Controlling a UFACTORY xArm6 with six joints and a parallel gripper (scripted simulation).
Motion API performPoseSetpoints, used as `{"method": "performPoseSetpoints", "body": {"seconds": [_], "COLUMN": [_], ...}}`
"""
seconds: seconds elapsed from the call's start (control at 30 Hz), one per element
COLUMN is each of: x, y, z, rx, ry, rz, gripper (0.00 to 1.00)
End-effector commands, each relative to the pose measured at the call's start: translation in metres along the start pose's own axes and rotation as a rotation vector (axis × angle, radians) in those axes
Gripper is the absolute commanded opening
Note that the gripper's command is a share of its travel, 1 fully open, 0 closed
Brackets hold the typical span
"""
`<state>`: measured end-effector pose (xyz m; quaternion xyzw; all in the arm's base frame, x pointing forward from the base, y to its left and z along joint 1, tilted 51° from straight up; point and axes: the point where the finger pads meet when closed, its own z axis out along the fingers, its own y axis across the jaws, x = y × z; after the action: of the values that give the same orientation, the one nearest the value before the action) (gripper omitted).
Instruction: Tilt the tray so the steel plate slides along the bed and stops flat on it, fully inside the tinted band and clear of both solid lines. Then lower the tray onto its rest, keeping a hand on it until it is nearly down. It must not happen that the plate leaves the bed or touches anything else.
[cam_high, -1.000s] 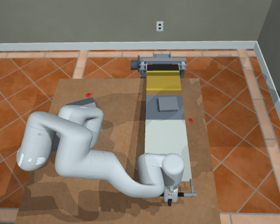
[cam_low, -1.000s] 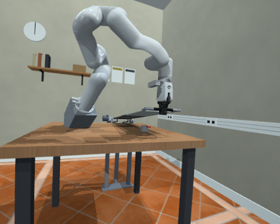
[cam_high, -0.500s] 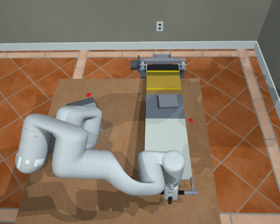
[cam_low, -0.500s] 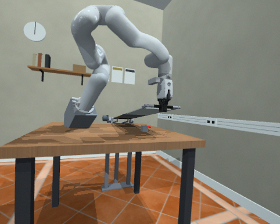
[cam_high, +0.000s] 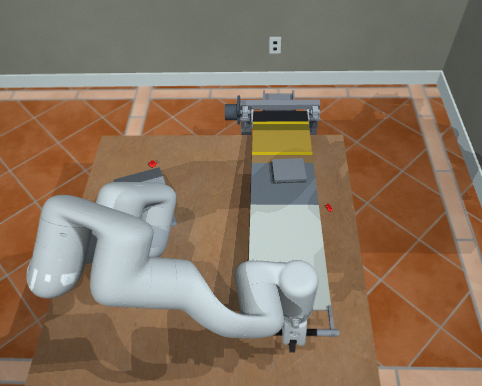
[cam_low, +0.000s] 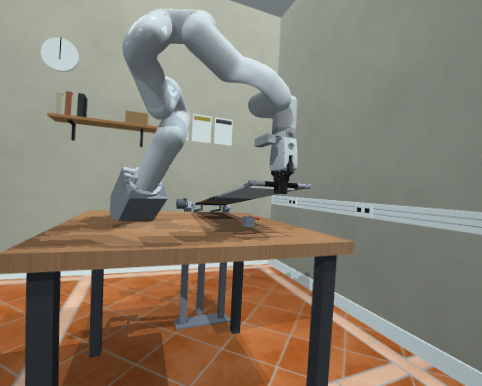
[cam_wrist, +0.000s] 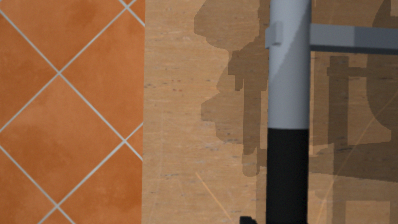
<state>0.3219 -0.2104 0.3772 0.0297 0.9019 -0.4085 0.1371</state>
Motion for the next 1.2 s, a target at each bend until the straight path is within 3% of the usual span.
{"method": "performPoseSetpoints", "body": {"seconds": [0.0, 1.17], "x": [-0.001, -0.001], "y": [-0.001, 0.003], "z": [-0.002, -0.028], "rx": [0.001, 0.001], "ry": [-0.003, -0.003], "rz": [0.002, 0.002], "gripper": [0.00, 0.00]}}
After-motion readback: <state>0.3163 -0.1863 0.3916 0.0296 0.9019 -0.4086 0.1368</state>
